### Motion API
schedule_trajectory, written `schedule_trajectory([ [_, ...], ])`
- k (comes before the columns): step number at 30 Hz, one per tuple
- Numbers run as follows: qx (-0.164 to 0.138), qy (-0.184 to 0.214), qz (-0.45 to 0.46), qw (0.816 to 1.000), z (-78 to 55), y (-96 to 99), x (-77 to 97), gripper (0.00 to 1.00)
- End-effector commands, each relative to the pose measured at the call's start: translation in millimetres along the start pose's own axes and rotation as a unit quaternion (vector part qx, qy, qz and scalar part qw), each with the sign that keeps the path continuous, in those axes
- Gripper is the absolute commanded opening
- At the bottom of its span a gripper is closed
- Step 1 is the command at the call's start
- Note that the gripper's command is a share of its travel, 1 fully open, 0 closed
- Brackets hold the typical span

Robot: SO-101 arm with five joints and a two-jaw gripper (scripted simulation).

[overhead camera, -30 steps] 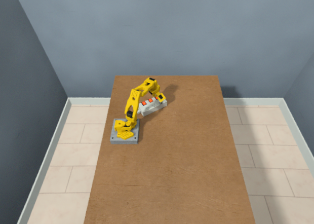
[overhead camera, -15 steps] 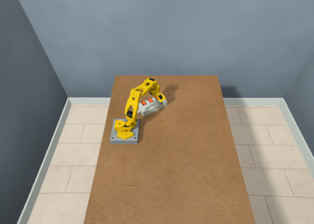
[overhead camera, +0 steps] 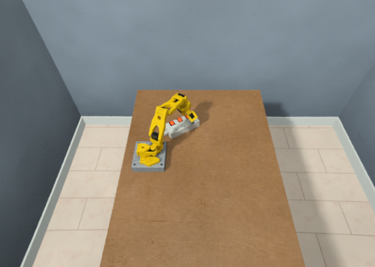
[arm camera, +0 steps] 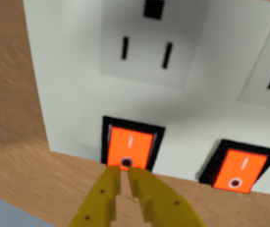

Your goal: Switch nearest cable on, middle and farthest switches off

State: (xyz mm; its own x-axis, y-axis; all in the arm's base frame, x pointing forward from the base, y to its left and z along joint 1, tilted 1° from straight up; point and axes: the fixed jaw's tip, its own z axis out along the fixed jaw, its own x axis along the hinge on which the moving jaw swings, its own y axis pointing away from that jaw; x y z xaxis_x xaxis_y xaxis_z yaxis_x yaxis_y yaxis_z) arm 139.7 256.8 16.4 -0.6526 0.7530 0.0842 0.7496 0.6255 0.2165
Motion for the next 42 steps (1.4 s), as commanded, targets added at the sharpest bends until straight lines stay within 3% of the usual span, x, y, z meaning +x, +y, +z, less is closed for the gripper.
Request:
schedule_trajectory([
  [1,0.023,-0.008,-0.005,1.000,11.7,-9.9,-3.1,0.00],
  [42,0.023,-0.007,-0.008,1.000,19.1,-16.0,-4.0,0.00],
])
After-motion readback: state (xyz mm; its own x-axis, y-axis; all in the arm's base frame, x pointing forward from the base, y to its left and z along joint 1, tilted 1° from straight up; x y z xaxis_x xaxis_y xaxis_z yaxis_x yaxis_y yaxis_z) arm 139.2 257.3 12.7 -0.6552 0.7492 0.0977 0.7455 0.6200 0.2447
